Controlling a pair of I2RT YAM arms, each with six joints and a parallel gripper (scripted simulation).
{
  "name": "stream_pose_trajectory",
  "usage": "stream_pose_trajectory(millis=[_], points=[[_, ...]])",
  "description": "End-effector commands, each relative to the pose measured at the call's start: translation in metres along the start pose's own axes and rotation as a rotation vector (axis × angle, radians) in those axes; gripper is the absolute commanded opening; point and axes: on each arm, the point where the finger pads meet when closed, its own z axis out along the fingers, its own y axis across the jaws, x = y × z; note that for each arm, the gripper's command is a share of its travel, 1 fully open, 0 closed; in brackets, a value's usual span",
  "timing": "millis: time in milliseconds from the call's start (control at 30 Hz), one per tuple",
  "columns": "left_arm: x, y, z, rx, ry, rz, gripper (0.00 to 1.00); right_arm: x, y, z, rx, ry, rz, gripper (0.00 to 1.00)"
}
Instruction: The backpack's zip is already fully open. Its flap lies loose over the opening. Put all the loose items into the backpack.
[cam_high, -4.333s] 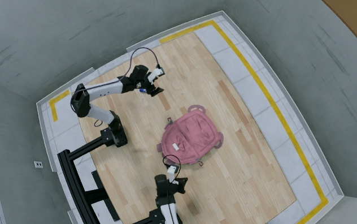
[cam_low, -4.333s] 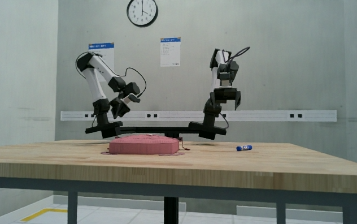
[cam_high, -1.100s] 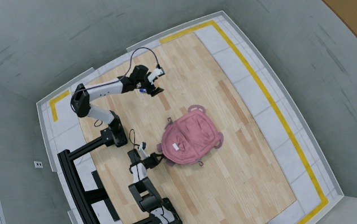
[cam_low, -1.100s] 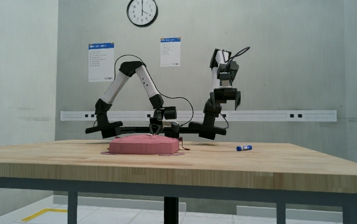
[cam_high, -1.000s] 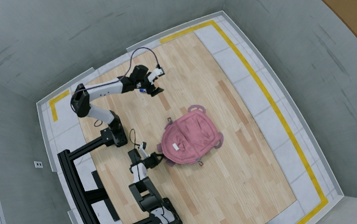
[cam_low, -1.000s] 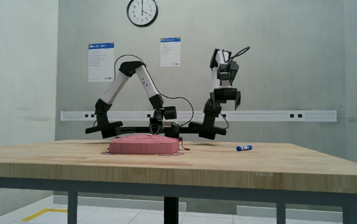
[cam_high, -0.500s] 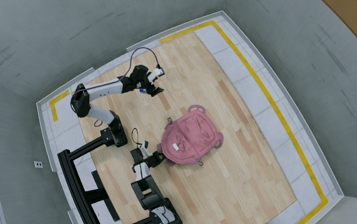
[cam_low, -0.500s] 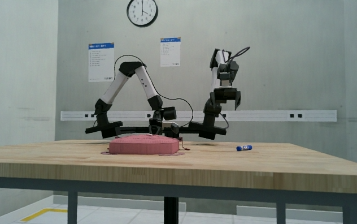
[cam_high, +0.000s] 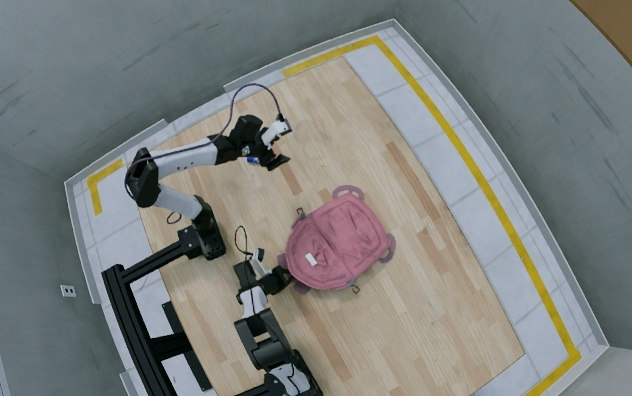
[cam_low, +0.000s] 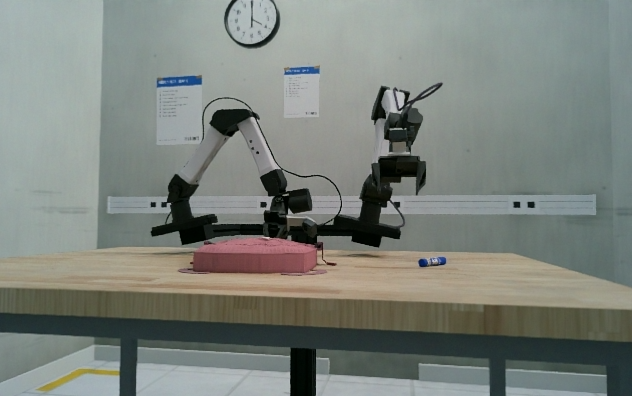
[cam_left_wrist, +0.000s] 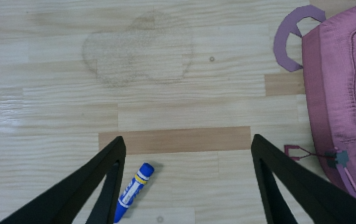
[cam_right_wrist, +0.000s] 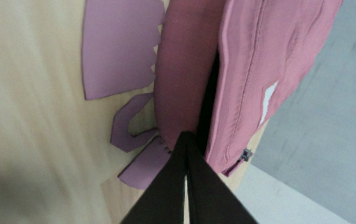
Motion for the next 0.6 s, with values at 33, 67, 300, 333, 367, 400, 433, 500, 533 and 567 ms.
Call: stream_pose_trajectory(millis=[33, 67, 300, 333, 367, 400, 433, 500, 533, 567], points=[[-0.006, 0.0, -0.002, -0.002, -0.017, 0.005, 0.9, -0.009, -0.013, -0.008, 0.02, -0.038, 0.037, 0.0], [-0.006, 0.0, -0.002, -0.002, -0.017, 0.005, 0.9, -0.009, -0.013, -0.008, 0.02, -0.038, 0.037, 0.0], [-0.006, 0.0, -0.002, -0.002, -0.017, 0.005, 0.9, -0.009, -0.018, -0.014, 0.019, -0.032, 0.026, 0.0], [-0.006, 0.0, -0.002, -0.002, -0.017, 0.005, 0.9, -0.01, -0.019, -0.015, 0.02, -0.034, 0.029, 0.0], [-0.006, 0.0, -0.002, -0.002, -0.017, 0.005, 0.9, -0.01, -0.02, -0.016, 0.02, -0.036, 0.031, 0.0], [-0.006, 0.0, -0.002, -0.002, -0.017, 0.005, 0.9, -0.011, -0.022, -0.017, 0.02, -0.038, 0.034, 0.0], [-0.006, 0.0, -0.002, -0.002, -0.017, 0.005, 0.9, -0.012, -0.023, -0.017, 0.021, -0.039, 0.037, 0.0], [-0.006, 0.0, -0.002, -0.002, -0.017, 0.005, 0.9, -0.013, -0.026, -0.019, 0.021, -0.041, 0.044, 0.0], [-0.006, 0.0, -0.002, -0.002, -0.017, 0.005, 0.9, -0.013, -0.026, -0.019, 0.021, -0.041, 0.045, 0.0], [-0.006, 0.0, -0.002, -0.002, -0.017, 0.005, 0.9, -0.013, -0.027, -0.02, 0.021, -0.041, 0.046, 0.0]])
